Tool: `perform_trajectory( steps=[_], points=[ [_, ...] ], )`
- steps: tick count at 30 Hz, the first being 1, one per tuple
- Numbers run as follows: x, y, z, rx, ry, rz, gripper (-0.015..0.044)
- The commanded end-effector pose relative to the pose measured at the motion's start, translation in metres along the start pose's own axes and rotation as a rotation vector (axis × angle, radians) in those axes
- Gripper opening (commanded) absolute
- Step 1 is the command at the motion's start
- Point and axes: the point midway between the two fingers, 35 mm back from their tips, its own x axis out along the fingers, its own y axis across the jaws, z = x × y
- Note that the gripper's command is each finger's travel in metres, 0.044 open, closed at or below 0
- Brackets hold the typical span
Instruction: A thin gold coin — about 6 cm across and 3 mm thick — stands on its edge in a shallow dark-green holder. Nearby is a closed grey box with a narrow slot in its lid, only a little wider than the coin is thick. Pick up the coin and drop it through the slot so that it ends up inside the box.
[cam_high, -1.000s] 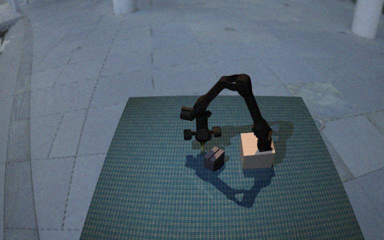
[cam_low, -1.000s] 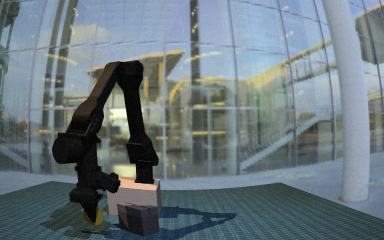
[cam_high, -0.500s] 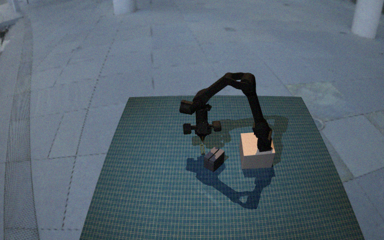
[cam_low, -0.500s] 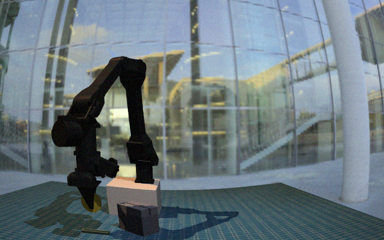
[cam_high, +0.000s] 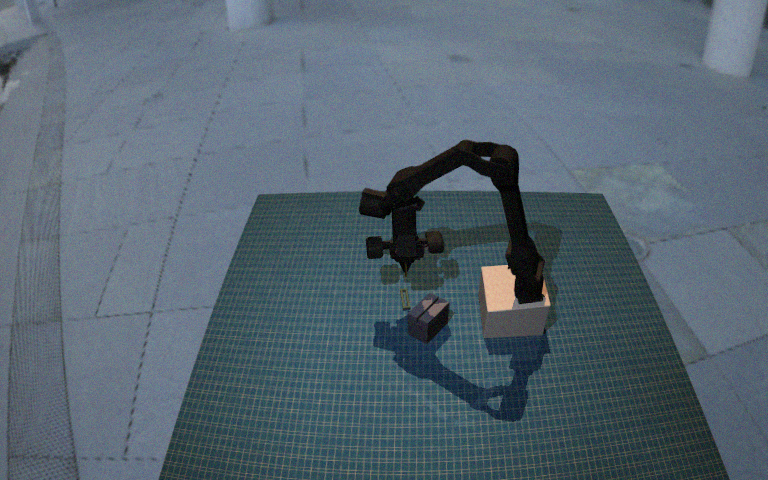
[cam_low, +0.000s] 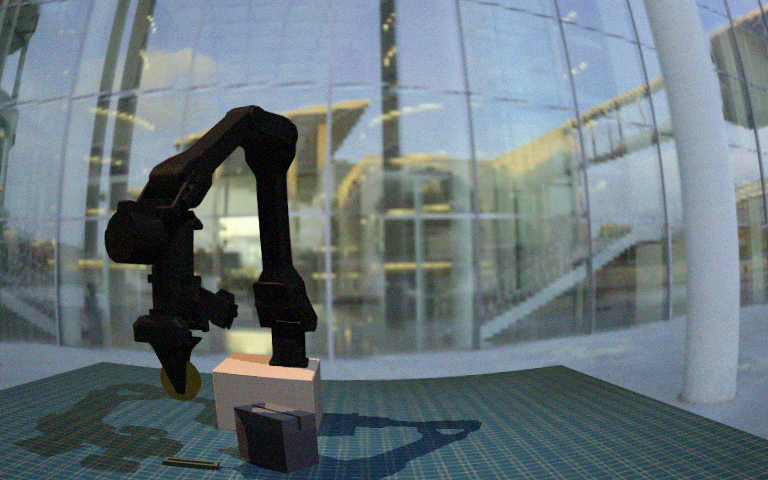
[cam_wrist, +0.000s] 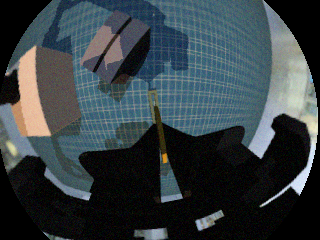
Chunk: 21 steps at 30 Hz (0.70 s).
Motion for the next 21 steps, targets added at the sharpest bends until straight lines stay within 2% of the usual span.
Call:
perform_trajectory(
  steps=[1, 21],
  points=[
    [-0.0044, -0.0015, -0.0005, 0.047, 0.002, -0.009, 0.0000],
    [-0.0046, 0.0032, -0.0028, 0.736, -0.001, -0.009, 0.0000]
  ],
)
